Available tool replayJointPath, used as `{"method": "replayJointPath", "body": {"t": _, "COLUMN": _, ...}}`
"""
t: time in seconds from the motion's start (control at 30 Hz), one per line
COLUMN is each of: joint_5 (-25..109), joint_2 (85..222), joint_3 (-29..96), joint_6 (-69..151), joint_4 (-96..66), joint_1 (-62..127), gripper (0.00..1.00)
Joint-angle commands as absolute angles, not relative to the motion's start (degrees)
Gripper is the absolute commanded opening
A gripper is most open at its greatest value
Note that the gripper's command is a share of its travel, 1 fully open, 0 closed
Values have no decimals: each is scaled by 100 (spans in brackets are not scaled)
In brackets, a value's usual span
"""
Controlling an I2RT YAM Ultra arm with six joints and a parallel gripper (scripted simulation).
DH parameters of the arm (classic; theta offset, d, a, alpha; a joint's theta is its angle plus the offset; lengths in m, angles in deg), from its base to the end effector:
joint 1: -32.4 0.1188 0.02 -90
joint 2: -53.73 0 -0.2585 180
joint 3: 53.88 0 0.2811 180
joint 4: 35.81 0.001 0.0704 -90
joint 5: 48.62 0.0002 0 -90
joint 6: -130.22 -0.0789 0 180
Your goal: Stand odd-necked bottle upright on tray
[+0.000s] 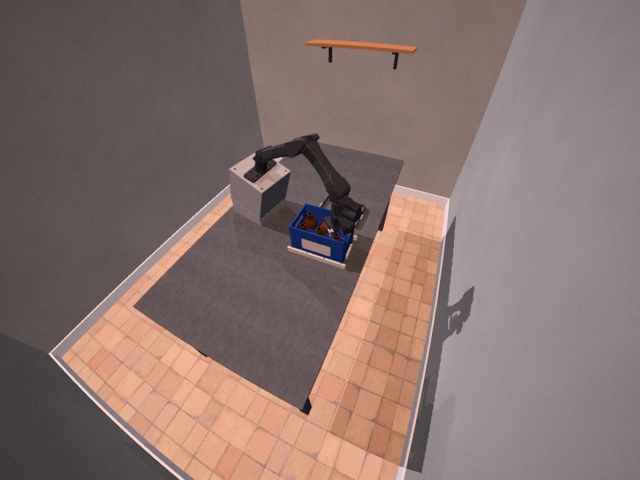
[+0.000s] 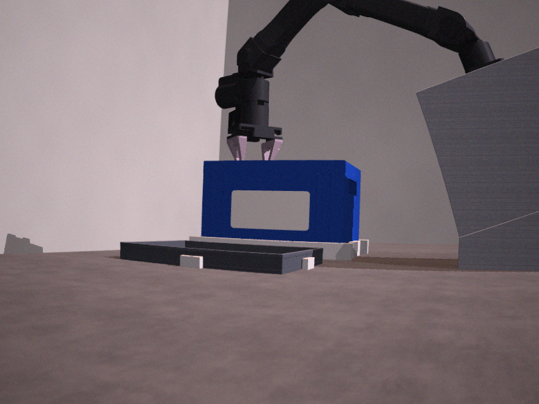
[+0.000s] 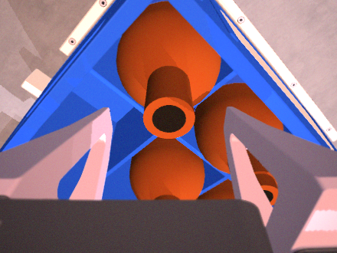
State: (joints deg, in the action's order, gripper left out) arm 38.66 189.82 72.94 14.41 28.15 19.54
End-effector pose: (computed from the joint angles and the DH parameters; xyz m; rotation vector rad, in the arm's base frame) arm 0.5144 -0.1126 0.1099 0.9355 2.6962 0.1148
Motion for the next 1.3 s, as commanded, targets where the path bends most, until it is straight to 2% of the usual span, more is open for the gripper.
{"method": "replayJointPath", "body": {"t": 0.0, "joint_5": 3910, "joint_2": 19016, "joint_3": 7200, "joint_6": 1424, "joint_4": 2665, "joint_1": 1971, "gripper": 61}}
{"method": "replayJointPath", "body": {"t": 1.27, "joint_5": 3916, "joint_2": 19121, "joint_3": 7404, "joint_6": 1410, "joint_4": 2440, "joint_1": 2011, "gripper": 61}}
